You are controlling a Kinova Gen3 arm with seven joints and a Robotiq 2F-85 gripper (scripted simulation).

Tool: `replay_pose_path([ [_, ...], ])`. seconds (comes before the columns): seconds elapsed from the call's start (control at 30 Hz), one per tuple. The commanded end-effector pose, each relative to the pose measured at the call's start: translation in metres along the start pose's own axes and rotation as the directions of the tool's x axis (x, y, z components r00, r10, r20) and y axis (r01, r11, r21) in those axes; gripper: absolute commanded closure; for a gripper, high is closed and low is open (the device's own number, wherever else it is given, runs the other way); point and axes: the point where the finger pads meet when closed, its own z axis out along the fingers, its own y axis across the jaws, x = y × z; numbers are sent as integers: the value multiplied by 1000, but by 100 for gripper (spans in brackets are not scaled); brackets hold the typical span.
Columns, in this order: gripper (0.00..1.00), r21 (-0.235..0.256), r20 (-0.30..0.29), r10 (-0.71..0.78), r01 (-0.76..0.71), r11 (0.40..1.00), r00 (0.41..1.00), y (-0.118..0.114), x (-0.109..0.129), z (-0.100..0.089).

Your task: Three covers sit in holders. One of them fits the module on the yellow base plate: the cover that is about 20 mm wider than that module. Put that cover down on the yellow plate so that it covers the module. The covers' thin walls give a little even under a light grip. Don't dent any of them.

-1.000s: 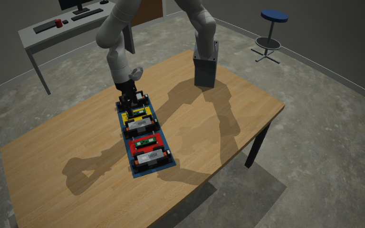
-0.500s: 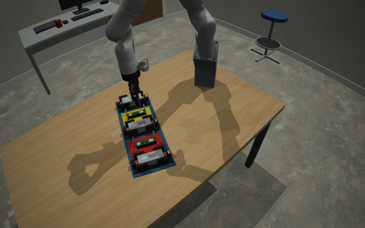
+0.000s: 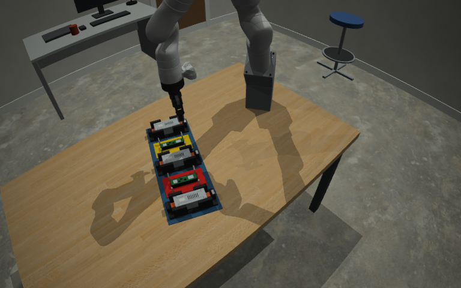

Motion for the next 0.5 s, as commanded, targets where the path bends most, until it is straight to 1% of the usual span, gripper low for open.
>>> replay_pose_path([
  [0.0, 0, 3, 22, -11, 10, 1000, 1000, -6, 0, -5],
  [0.1, 0, 3, 22, -11, 10, 1000, 1000, -6, 0, -5],
  [0.13, 0, 1, 11, -10, 10, 1000, 1000, -6, 3, -3],
  [0.43, 0, 7, 25, -18, 18, 1000, 1000, -35, 13, -11],
  [0.47, 0, 7, 25, -18, 18, 1000, 1000, -35, 13, -11],
])
